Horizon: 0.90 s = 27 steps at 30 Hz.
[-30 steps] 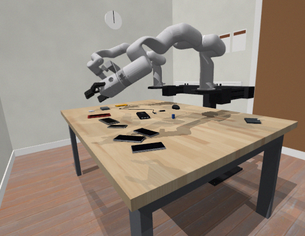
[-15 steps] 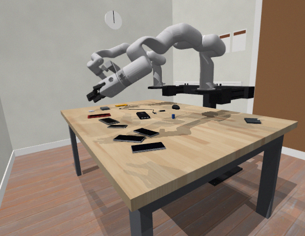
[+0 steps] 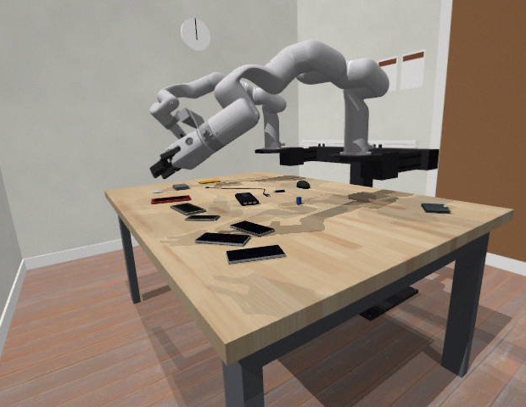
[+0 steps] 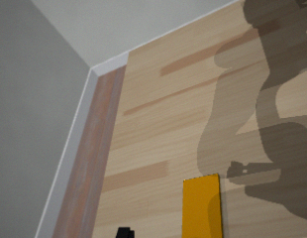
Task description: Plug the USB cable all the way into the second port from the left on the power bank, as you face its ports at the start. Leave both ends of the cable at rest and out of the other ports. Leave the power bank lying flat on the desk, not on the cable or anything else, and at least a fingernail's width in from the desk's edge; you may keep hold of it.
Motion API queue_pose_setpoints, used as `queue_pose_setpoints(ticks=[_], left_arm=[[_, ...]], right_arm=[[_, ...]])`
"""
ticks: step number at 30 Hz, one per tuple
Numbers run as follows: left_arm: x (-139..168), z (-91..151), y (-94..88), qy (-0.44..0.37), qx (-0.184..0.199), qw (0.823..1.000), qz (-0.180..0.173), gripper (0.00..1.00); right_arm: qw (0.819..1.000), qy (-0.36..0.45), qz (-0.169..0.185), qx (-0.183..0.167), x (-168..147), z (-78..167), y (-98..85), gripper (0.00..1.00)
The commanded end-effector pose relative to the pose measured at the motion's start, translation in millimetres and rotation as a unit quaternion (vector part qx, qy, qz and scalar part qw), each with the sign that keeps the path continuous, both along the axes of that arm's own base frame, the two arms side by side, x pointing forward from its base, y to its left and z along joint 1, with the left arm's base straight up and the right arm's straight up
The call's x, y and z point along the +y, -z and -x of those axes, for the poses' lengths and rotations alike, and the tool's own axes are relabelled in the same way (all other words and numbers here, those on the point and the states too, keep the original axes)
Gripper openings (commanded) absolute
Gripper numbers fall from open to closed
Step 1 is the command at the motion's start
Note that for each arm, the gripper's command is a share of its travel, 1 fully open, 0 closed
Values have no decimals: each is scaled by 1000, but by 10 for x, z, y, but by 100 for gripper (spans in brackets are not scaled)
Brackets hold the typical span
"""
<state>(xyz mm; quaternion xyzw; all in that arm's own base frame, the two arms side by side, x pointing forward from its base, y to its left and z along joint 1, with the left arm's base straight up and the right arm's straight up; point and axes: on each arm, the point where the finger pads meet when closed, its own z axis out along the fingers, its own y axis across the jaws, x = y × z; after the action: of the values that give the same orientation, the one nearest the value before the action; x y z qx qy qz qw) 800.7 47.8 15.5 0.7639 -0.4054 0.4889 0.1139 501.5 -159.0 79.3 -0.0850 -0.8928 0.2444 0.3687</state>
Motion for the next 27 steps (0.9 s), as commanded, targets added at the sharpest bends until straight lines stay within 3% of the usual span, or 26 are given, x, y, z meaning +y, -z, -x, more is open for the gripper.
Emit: queue_pose_setpoints(ticks=[1,7,13,24,27], left_arm=[[-219,50,66,-12,48,999,22,35],[-538,161,213,-31,117,992,48,35],[-635,198,255,-37,137,988,55,35],[-1263,488,516,-85,261,958,87,35],[-1312,515,536,-90,271,954,89,35]], right_arm=[[999,20,21,-27,32,-26,-74,100],[995,52,49,-63,84,-49,-163,100],[994,62,58,-72,94,-49,-185,100],[975,133,111,-141,213,-73,-378,100],[973,139,115,-146,223,-74,-393,100]])
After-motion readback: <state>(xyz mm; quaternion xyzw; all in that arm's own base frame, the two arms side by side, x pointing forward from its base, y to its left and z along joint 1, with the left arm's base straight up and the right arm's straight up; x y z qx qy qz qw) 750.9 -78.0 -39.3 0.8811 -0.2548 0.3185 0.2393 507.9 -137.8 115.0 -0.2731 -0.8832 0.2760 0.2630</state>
